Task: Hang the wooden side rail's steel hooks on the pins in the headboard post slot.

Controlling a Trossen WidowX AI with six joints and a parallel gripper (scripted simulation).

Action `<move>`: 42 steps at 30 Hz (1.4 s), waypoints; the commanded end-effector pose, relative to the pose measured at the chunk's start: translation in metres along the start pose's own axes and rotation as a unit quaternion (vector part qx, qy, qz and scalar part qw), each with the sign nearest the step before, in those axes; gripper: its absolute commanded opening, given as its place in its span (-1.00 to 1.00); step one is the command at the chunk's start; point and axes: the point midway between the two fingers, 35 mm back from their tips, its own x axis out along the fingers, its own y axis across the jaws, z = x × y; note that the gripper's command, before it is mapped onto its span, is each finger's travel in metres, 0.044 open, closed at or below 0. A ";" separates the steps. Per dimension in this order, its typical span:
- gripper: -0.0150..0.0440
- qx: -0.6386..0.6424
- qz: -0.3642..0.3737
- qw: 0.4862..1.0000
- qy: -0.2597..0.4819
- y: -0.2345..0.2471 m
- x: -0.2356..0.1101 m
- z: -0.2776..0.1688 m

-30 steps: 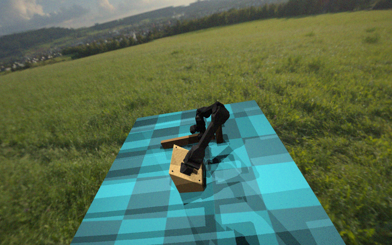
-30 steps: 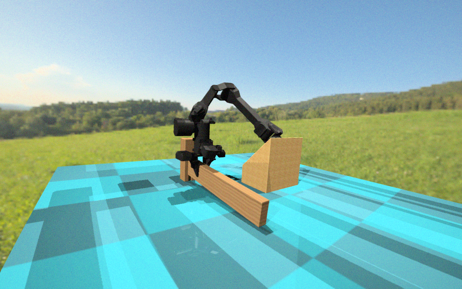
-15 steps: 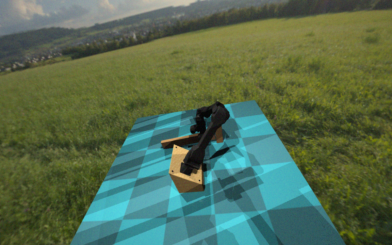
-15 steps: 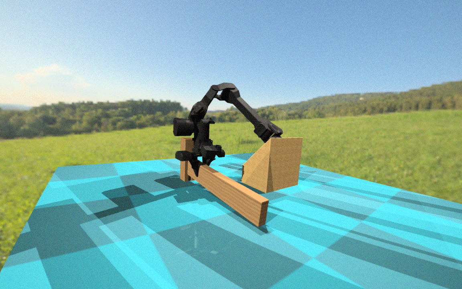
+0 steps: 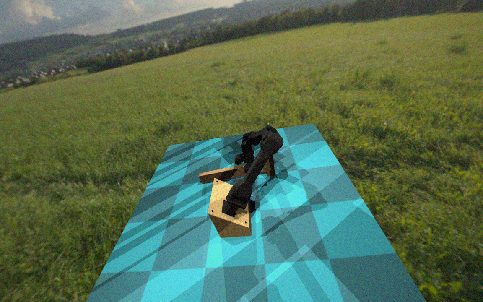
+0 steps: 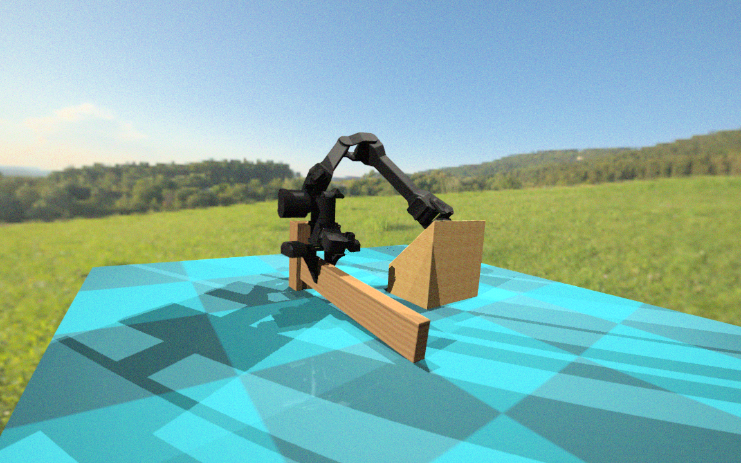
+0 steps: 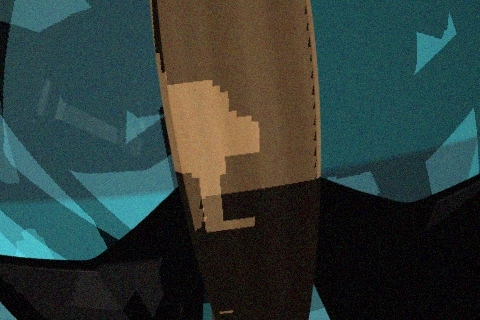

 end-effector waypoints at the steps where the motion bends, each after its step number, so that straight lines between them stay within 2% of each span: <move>1: -0.49 0.001 -0.004 1.000 0.001 -0.001 -0.003 -0.003; 42: -0.49 0.001 -0.004 1.000 0.001 -0.002 0.001 -0.004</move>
